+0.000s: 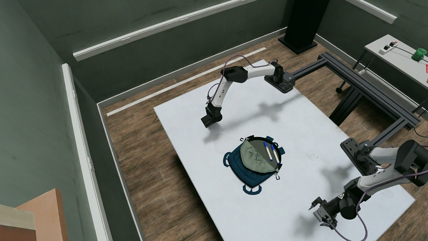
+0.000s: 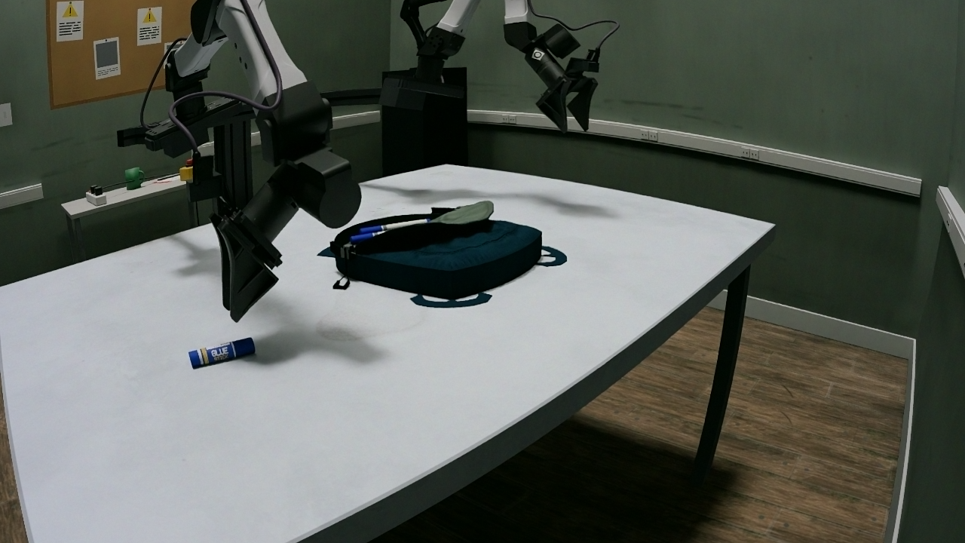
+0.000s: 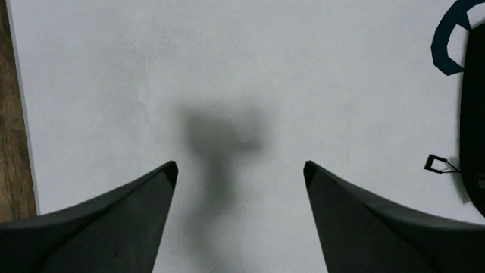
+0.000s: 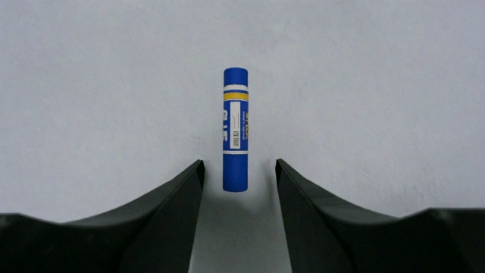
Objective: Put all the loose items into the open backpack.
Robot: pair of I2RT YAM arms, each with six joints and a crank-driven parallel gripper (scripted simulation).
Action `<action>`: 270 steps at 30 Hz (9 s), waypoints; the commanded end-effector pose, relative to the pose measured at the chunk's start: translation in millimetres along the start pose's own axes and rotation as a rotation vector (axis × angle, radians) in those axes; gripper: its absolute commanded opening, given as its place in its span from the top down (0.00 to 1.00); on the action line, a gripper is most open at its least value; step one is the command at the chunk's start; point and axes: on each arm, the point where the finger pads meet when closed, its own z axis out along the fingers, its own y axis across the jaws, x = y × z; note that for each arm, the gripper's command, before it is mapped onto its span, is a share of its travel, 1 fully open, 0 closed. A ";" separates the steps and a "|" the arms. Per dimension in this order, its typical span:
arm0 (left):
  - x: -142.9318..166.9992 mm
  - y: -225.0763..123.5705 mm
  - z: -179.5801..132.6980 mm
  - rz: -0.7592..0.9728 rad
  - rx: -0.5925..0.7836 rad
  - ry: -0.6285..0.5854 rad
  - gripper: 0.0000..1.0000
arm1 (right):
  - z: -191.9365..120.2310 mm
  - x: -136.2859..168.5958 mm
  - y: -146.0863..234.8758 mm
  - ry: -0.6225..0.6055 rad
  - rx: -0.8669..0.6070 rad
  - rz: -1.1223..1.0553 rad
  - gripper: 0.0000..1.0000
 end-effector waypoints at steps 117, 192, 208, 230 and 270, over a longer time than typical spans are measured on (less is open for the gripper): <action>-5.6 -0.3 -0.1 0.003 0.000 -0.015 0.10 | 15.3 14.2 4.4 -0.014 0.023 0.001 0.86; -5.6 -0.3 -0.1 0.003 0.000 -0.015 0.10 | 26.7 35.5 9.0 -0.006 0.014 0.010 0.63; -5.6 -0.3 -0.1 0.003 0.000 -0.015 0.10 | -19.7 -17.6 12.5 0.001 0.004 0.017 0.10; -5.6 -0.3 -0.1 0.003 0.000 -0.015 0.10 | 20.5 -11.9 -5.6 0.736 0.037 -0.008 0.50; -5.6 -0.3 -0.1 0.003 0.000 -0.015 0.10 | 56.9 5.6 17.0 0.717 -0.008 0.027 0.50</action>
